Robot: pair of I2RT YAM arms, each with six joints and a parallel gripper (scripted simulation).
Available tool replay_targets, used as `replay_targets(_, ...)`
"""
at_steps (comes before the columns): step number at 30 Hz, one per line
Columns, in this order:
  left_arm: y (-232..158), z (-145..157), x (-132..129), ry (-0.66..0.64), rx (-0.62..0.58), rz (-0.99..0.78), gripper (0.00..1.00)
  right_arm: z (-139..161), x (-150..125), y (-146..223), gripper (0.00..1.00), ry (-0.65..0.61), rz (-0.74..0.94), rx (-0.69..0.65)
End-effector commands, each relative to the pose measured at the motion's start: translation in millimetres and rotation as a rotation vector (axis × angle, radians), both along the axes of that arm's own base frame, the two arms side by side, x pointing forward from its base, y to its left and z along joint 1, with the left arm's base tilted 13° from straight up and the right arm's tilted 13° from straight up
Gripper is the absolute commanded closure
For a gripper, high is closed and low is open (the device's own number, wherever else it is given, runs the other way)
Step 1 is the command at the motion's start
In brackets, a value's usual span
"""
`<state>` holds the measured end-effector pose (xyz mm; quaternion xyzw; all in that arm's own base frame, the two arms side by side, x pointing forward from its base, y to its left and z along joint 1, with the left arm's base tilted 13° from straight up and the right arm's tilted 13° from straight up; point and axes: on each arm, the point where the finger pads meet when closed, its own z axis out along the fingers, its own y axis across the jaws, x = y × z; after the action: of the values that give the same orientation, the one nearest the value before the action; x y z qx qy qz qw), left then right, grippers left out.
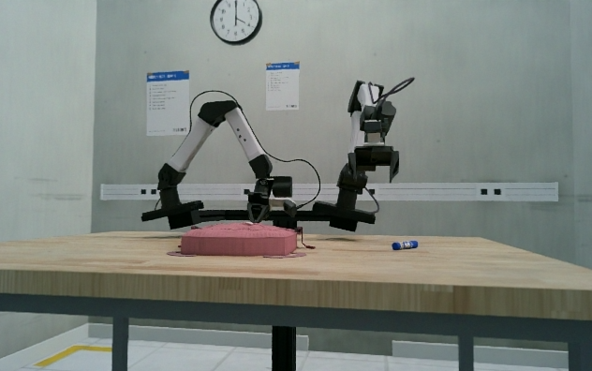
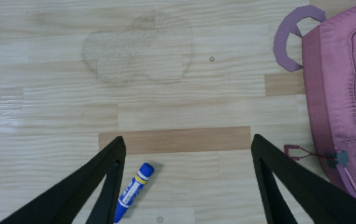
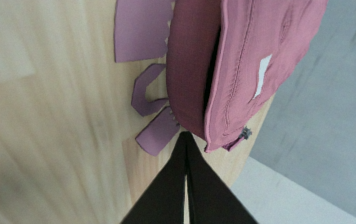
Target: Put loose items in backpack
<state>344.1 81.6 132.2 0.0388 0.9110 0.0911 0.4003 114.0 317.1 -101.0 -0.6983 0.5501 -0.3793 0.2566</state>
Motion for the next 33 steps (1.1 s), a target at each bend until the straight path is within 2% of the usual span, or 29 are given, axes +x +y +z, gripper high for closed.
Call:
replay_targets(1,-0.8,5.4,2.5,-0.016,0.005,-0.005,0.1,-5.9,-1.9,8.0,1.0,0.001,0.029,0.018)
replay_targets(13,-0.8,5.4,2.5,-0.016,0.005,-0.005,0.1,0.7,-1.8,12.3,1.0,0.004,0.023,0.036)
replay_targets(33,-0.8,5.4,2.5,-0.016,0.005,-0.005,0.1,-14.6,17.9,1.6,1.0,-0.003,0.019,0.0)
